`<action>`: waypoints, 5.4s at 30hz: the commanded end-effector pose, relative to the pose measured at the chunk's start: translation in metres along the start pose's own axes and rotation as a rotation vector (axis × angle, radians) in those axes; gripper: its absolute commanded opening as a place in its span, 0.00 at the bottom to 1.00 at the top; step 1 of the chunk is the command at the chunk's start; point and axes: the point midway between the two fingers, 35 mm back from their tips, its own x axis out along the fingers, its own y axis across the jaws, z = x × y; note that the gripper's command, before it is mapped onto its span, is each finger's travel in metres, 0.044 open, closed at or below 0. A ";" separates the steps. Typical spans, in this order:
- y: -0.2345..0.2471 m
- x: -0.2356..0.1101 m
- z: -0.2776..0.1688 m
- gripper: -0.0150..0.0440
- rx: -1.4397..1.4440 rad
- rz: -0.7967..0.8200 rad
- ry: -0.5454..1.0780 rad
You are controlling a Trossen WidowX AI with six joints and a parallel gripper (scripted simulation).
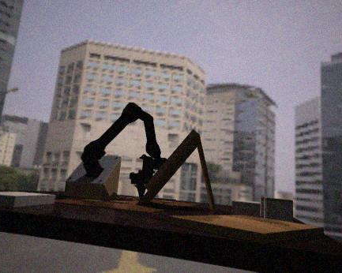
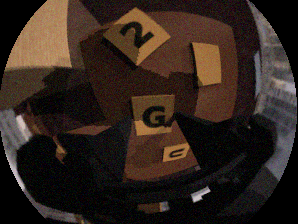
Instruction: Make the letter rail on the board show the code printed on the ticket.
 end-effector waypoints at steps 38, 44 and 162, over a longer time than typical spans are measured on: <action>0.001 -0.020 -0.001 0.25 -0.005 0.001 0.003; 0.001 -0.024 -0.001 0.25 -0.005 0.001 0.003; -0.043 -0.151 -0.106 0.25 2.462 -1.255 -0.264</action>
